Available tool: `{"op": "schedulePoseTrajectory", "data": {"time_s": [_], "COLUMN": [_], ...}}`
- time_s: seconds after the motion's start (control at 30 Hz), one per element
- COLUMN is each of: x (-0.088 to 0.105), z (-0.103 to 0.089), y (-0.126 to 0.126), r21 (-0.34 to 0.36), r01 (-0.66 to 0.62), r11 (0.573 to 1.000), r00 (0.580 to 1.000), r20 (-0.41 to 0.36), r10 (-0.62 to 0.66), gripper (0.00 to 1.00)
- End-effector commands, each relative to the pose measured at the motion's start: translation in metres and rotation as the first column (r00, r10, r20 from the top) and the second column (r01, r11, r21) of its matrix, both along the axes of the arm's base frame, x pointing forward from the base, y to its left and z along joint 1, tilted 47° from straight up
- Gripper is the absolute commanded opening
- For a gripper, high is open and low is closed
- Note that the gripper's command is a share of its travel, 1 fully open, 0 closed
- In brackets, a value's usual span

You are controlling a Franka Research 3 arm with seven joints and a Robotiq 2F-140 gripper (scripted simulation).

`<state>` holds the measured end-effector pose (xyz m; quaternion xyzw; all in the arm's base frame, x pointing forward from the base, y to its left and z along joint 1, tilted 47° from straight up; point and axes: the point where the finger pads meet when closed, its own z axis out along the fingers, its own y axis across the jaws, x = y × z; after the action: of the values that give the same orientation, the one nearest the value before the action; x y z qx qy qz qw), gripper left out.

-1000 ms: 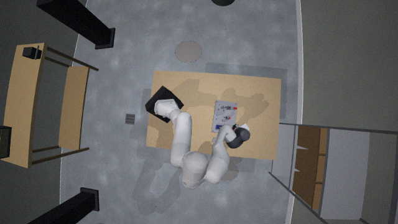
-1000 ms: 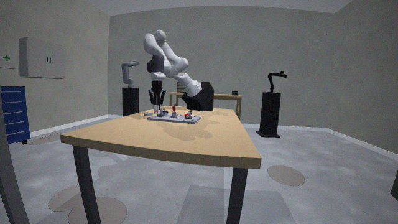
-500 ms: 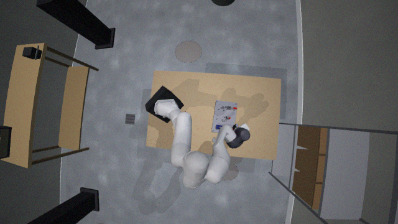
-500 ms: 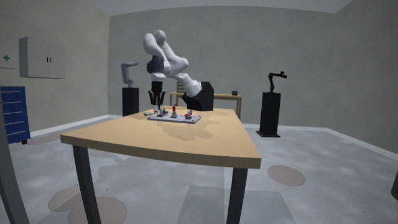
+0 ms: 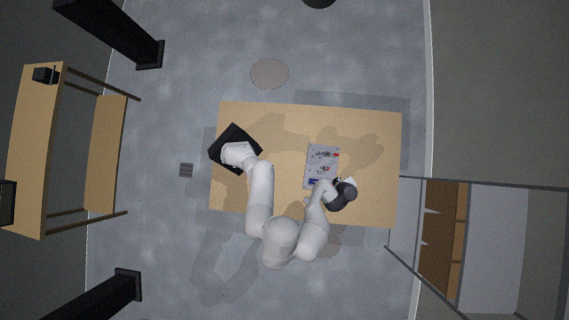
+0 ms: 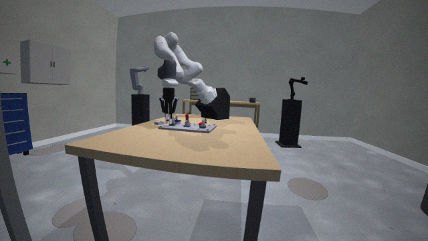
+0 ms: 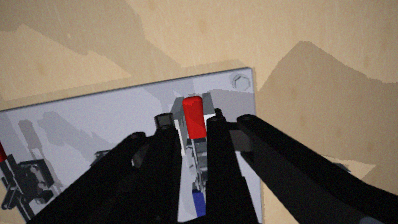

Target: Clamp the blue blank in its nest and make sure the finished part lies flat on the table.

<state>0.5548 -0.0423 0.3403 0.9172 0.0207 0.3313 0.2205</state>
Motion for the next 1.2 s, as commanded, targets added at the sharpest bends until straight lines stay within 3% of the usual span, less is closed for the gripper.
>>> {"op": "schedulePoseTrajectory", "data": {"time_s": [0.0,0.03,0.07,1.17], "x": [0.0018,0.0018,0.0018,-0.0043], "z": [-0.0008,-0.0008,-0.0008,0.0060], "y": [-0.0005,-0.0005,-0.0005,0.0034], "r21": [0.003,0.003,0.003,0.003], "r01": [-0.001,-0.001,-0.001,-0.001], "r11": [1.000,1.000,1.000,1.000], "r00": [1.000,1.000,1.000,1.000], "r20": [0.002,0.002,0.002,0.002], "r10": [0.001,0.001,0.001,0.001], "gripper": [0.00,0.00,0.28,0.28]}}
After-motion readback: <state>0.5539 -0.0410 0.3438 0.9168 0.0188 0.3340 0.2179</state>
